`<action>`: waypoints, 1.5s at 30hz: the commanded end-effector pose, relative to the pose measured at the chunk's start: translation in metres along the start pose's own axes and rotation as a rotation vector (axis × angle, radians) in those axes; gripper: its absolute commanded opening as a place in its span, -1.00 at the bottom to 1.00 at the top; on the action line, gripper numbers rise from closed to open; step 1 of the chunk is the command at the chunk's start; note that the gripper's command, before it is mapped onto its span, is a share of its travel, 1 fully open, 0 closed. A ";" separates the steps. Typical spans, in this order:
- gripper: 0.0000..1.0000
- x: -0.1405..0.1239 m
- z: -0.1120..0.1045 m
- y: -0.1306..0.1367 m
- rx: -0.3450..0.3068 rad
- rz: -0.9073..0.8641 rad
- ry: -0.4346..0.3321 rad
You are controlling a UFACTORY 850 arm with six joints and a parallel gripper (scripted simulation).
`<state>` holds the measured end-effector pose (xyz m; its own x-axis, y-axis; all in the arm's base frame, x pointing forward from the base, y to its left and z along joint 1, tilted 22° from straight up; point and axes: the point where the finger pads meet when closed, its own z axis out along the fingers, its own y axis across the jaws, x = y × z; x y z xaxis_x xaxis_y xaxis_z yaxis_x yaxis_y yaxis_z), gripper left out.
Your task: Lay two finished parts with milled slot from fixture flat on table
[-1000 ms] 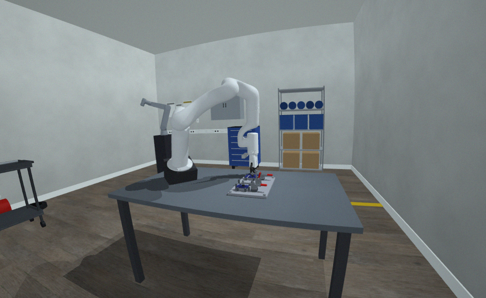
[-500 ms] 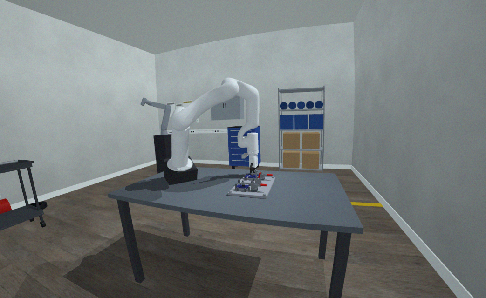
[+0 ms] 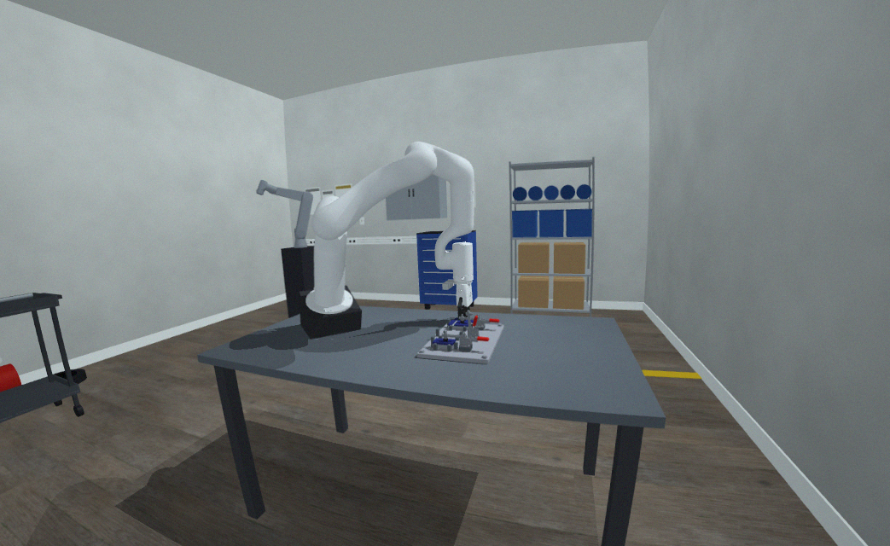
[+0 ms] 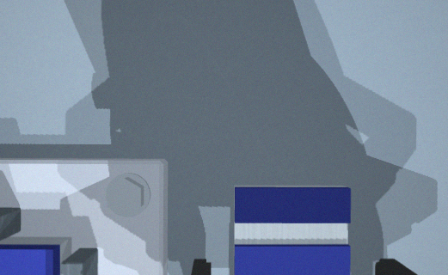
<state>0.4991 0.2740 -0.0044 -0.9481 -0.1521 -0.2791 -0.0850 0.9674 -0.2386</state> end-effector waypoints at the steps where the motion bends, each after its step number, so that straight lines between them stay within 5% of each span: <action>1: 0.63 -0.001 -0.005 0.000 -0.001 0.000 -0.001; 28: 0.63 -0.001 -0.090 0.000 -0.001 0.000 -0.001; 45: 0.63 -0.001 -0.098 0.000 -0.001 0.000 -0.001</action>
<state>0.4693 0.2935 0.0857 -0.9482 -0.1522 -0.2789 -0.0850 0.9673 -0.2388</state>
